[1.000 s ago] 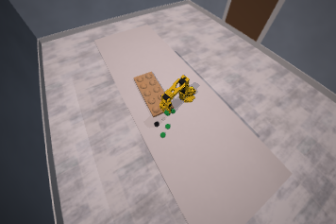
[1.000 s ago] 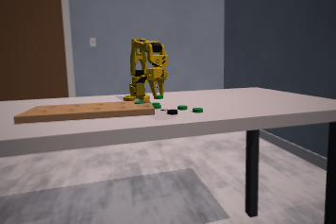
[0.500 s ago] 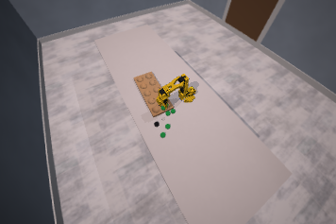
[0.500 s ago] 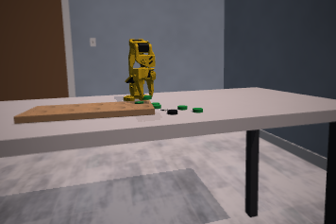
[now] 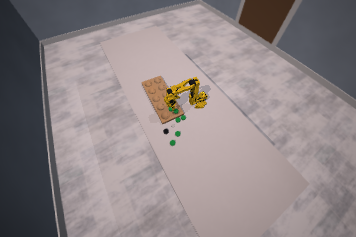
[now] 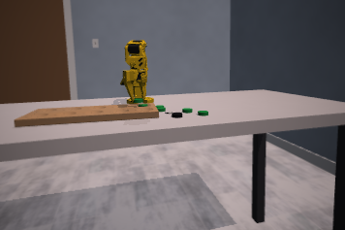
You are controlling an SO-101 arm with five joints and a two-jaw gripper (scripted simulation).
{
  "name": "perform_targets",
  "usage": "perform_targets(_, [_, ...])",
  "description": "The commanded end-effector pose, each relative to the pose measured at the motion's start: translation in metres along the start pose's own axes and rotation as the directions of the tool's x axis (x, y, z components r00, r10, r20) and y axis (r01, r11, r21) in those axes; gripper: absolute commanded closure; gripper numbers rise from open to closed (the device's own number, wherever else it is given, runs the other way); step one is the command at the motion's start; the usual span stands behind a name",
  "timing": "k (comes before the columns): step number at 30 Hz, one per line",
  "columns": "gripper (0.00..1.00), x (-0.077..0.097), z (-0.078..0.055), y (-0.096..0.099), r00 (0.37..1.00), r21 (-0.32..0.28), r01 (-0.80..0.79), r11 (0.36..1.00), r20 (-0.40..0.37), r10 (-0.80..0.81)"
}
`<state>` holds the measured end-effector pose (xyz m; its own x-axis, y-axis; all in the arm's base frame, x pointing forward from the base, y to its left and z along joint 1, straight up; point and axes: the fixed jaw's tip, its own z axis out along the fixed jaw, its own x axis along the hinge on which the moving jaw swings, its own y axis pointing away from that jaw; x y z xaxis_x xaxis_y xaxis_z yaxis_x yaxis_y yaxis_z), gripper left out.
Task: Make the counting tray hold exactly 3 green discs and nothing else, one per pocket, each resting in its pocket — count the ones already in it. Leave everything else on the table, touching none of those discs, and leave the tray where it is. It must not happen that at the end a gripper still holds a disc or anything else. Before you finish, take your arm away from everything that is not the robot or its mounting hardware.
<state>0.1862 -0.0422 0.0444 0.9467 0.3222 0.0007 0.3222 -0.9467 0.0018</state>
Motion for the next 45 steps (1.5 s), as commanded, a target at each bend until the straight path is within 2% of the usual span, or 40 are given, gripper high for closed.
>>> perform_targets(1, [1.00,-0.002,-0.010,0.013,0.996,-0.032,-0.062,0.998,-0.058,0.060])
perform_targets(7, [1.00,-0.014,-0.010,0.025,0.988,-0.032,-0.145,0.989,-0.058,0.143])
perform_targets(24, [1.00,-0.037,-0.009,0.043,0.955,-0.032,-0.292,0.956,-0.058,0.290])
perform_targets(45, [1.00,-0.047,-0.009,0.049,0.936,-0.032,-0.349,0.937,-0.058,0.347])
